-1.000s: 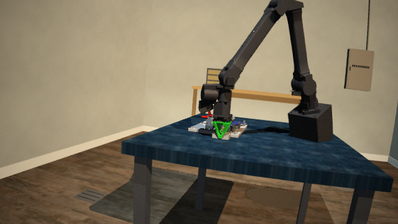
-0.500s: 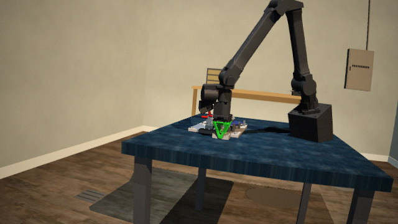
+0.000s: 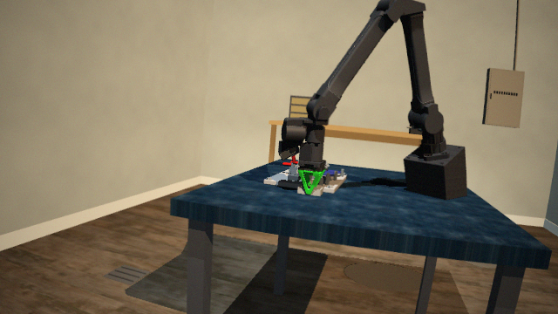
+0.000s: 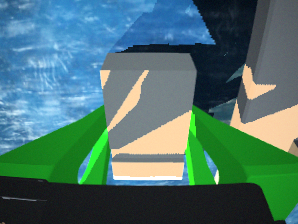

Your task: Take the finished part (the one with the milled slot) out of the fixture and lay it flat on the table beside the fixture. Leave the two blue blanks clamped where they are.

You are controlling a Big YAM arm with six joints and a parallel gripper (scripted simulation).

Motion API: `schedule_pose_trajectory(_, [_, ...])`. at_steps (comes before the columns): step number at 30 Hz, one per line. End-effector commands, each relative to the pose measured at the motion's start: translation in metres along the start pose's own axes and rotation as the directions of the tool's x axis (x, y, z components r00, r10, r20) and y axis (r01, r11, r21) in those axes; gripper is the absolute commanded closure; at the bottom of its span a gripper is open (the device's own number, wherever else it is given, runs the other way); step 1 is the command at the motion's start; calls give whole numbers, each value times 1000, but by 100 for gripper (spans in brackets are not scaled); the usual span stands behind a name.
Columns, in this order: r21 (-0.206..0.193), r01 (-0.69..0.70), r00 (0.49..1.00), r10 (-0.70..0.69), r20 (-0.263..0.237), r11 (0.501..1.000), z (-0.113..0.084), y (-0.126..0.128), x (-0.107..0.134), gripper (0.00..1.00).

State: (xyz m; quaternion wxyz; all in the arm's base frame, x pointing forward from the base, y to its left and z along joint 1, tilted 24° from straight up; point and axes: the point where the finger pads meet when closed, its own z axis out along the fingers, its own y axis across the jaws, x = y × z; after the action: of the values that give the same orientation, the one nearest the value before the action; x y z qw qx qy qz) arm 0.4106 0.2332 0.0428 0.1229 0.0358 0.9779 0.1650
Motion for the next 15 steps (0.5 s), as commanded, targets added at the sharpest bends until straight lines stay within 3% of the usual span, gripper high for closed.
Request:
schedule_pose_trajectory(1, [-27,5,999,-4,46,1000,-6,19,-24,100])
schedule_pose_trajectory(15, [-28,7,999,-5,47,1000,-6,20,-25,100])
